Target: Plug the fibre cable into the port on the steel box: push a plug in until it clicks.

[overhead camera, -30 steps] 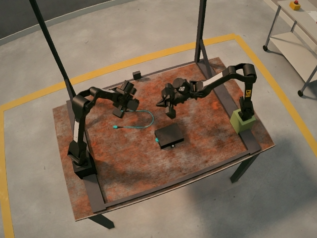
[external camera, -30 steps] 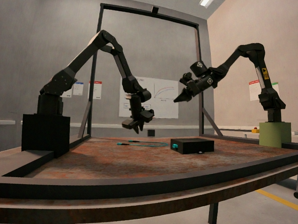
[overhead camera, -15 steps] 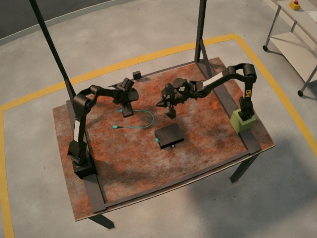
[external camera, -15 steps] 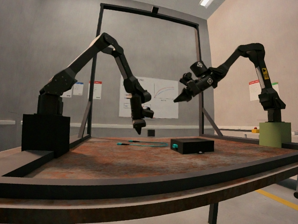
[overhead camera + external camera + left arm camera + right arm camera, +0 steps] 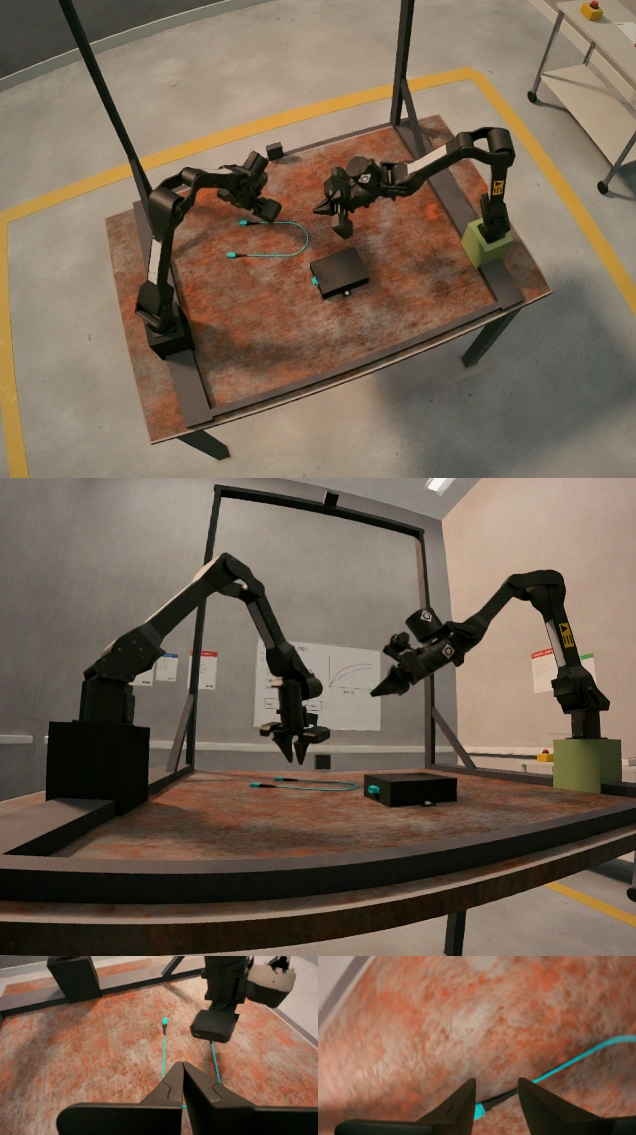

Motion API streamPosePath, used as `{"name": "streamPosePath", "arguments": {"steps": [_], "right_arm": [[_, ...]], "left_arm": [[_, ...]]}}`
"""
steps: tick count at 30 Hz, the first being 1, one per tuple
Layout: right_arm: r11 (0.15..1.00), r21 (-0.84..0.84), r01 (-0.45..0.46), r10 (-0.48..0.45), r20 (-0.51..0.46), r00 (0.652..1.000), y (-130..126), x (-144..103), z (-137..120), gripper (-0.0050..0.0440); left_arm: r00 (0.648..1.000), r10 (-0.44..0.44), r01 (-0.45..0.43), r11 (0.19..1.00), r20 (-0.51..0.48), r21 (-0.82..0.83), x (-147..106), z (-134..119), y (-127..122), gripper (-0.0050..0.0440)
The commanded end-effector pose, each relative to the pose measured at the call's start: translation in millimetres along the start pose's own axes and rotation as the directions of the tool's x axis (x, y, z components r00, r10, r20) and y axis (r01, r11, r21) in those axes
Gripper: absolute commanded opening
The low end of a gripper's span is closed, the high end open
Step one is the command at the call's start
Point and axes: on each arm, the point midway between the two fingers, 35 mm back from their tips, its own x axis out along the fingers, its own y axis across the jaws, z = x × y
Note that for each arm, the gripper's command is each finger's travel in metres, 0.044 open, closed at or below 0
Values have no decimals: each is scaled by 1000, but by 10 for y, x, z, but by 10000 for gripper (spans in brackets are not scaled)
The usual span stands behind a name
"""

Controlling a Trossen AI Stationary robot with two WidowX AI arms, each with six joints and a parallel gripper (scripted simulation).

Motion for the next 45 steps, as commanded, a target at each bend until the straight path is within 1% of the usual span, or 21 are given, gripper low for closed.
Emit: {"name": "streamPosePath", "arguments": {"steps": [1, 3, 6, 9, 12, 14, 17, 21, 26, 29, 31, 34, 36, 38, 41, 45], "right_arm": [[981, -193, 10, -10, 3, 1000, 22, -58, 108, 146], [951, -310, 12, -15, -9, 1000, 27, -56, 107, 146], [879, -477, 8, -24, -27, 999, 36, -54, 106, 146], [778, -628, -3, -32, -44, 998, 44, -53, 104, 146], [651, -759, -20, -41, -62, 997, 53, -53, 102, 146], [651, -759, -20, -41, -62, 997, 53, -53, 102, 146], [503, -863, -43, -50, -79, 996, 62, -53, 99, 146], [281, -956, -81, -62, -102, 993, 73, -55, 95, 146], [-7, -991, -131, -77, -130, 989, 88, -60, 90, 146], [-151, -976, -155, -85, -143, 986, 95, -63, 87, 146], [-151, -976, -155, -85, -143, 986, 95, -63, 87, 146], [-263, -948, -178, -92, -158, 983, 84, -60, 76, 146], [-306, -930, -206, -100, -184, 978, 27, -28, 33, 146], [-348, -902, -254, -107, -231, 967, -26, 40, -61, 146], [-405, -871, -277, -89, -264, 960, 59, 79, -159, 146], [-450, -853, -265, -75, -260, 963, 133, 33, -155, 146]], "left_arm": [[1000, 3, -3, 1000, 22, 1, -31, 87, 9, -50], [1000, 3, -3, 1000, 22, 1, -31, 87, 9, -50], [1000, 3, -3, 1000, 22, 1, -31, 87, 9, -50], [1000, 3, -3, 1000, 22, 1, -31, 87, 9, -50], [1000, 3, -3, 1000, 22, 1, -31, 87, 9, -50], [1000, 3, -3, 1000, 22, 1, -31, 87, 9, -50], [1000, 3, -3, 1000, 22, 1, -31, 87, 9, -50], [1000, 3, -3, 1000, 22, 1, -31, 87, 9, -50], [1000, 3, -3, 1000, 22, 1, -31, 87, 9, -50], [1000, 3, -3, 1000, 22, 1, -31, 87, 9, -50], [1000, 3, -3, 1000, 22, 1, -31, 87, 9, -50], [1000, 3, -3, 1000, 22, 1, -31, 87, 9, -50], [1000, 3, -3, 1000, 22, 1, -31, 87, 9, -50], [1000, 3, -3, 1000, 22, 1, -31, 87, 9, -50], [1000, 3, -3, 1000, 22, 1, -31, 87, 9, -50], [1000, 3, -3, 1000, 22, 1, -31, 87, 9, -50]]}}
